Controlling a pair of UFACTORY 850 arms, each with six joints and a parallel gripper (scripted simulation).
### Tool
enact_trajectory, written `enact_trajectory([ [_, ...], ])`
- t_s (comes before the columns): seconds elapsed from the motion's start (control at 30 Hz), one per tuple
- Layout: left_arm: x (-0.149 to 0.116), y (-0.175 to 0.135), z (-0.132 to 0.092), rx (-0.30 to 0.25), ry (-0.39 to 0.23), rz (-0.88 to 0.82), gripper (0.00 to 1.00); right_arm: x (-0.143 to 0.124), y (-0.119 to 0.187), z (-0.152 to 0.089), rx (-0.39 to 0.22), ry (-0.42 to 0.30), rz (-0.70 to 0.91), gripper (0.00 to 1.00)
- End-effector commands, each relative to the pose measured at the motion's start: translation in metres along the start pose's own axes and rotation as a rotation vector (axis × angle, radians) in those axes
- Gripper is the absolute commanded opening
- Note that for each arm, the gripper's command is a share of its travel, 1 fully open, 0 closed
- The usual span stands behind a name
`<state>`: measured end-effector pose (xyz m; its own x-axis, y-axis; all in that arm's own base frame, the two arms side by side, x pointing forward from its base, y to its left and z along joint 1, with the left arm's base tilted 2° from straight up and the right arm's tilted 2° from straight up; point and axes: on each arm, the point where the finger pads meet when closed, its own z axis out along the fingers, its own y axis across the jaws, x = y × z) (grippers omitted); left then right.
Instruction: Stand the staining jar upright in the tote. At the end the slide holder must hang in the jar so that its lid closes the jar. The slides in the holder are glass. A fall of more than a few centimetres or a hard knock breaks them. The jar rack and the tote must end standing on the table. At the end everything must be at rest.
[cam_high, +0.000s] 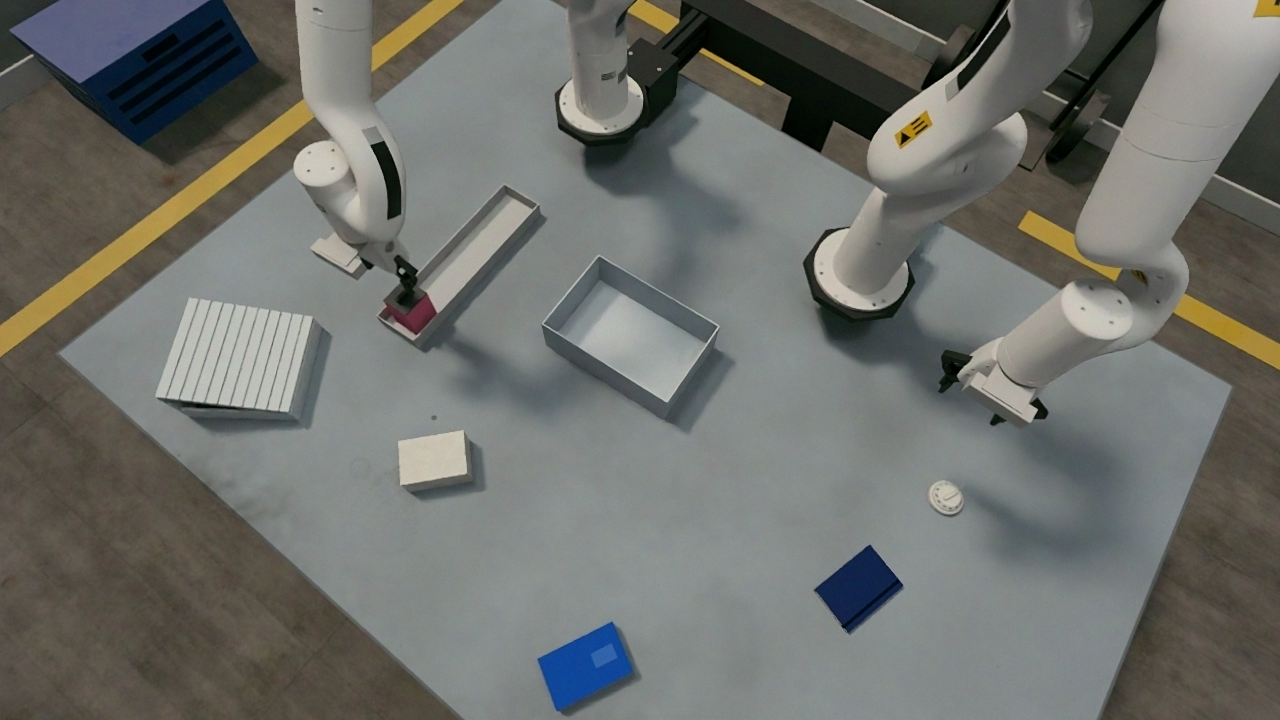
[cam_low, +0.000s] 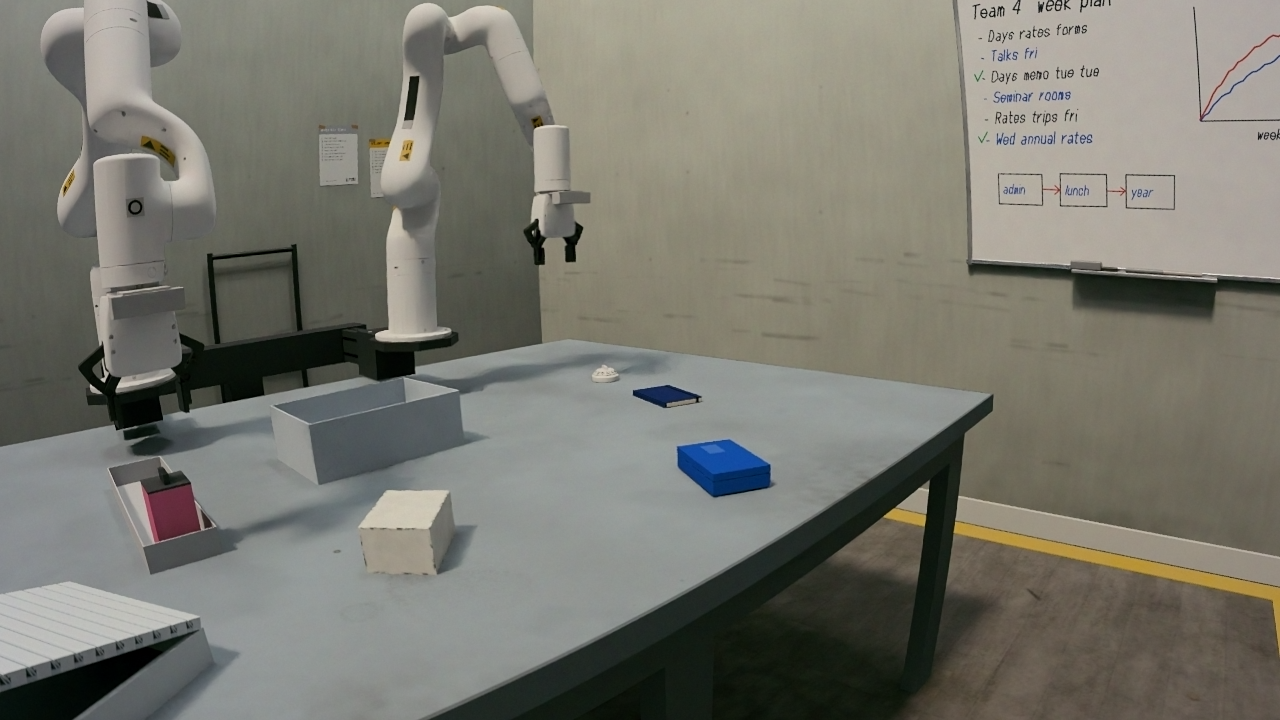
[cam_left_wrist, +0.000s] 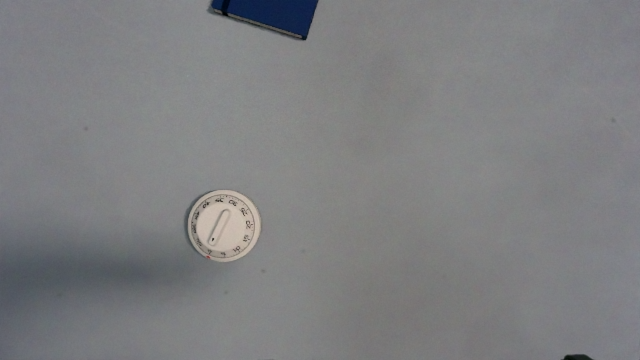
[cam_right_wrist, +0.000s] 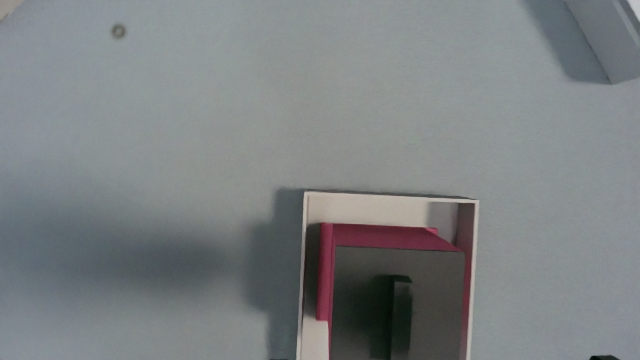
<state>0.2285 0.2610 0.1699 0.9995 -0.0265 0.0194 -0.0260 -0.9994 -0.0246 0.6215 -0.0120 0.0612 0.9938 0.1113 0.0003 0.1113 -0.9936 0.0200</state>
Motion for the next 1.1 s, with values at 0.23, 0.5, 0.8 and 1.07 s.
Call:
enact_trajectory([
  [0.23, 0.0, -0.001, 0.0, 0.001, 0.001, 0.0, 1.0, 0.002, 0.0, -0.001, -0.006, 0.02, 0.053, 1.0],
  [0.5, 0.0, -0.001, 0.0, 0.001, 0.001, 0.0, 1.0, 0.002, 0.0, 0.006, -0.006, 0.02, 0.053, 1.0],
  [0.8, 0.0, -0.001, 0.0, 0.001, 0.001, 0.0, 1.0, 0.002, 0.0, 0.017, -0.006, 0.02, 0.053, 1.0],
  [1.07, 0.0, -0.001, 0.0, 0.001, 0.001, 0.0, 1.0, 0.002, 0.0, 0.031, -0.006, 0.02, 0.053, 1.0],
])
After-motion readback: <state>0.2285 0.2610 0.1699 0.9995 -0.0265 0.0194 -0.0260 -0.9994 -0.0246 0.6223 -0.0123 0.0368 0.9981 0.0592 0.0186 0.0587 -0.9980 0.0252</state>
